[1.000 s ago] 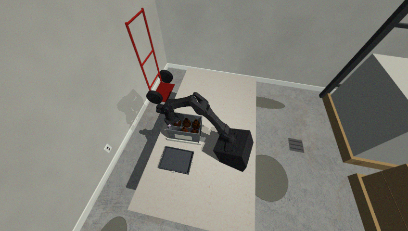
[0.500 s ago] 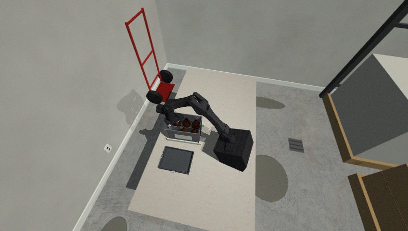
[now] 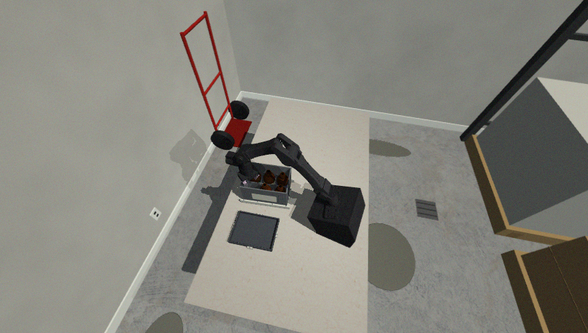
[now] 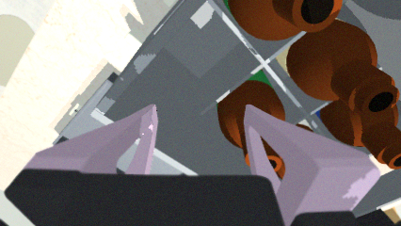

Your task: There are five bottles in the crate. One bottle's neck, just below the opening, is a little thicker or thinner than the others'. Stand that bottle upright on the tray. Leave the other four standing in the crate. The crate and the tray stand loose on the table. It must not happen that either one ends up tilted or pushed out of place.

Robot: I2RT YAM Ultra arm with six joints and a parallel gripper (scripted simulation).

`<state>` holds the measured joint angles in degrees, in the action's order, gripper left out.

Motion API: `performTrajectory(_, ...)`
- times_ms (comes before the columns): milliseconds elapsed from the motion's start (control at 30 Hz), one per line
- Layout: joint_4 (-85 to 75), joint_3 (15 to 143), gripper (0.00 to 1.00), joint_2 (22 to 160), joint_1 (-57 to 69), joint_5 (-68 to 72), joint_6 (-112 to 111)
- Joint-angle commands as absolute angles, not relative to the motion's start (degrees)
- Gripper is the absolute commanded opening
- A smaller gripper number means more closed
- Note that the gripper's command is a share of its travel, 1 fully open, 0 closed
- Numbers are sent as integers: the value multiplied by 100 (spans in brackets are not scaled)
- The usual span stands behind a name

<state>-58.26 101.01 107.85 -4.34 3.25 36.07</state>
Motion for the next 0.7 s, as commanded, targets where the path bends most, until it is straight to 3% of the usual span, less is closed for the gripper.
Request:
performTrajectory(0,-5676,10087,61,10720,-486,337,3565)
performTrajectory(667,-5314,9907,61,10874,-505,333,3548)
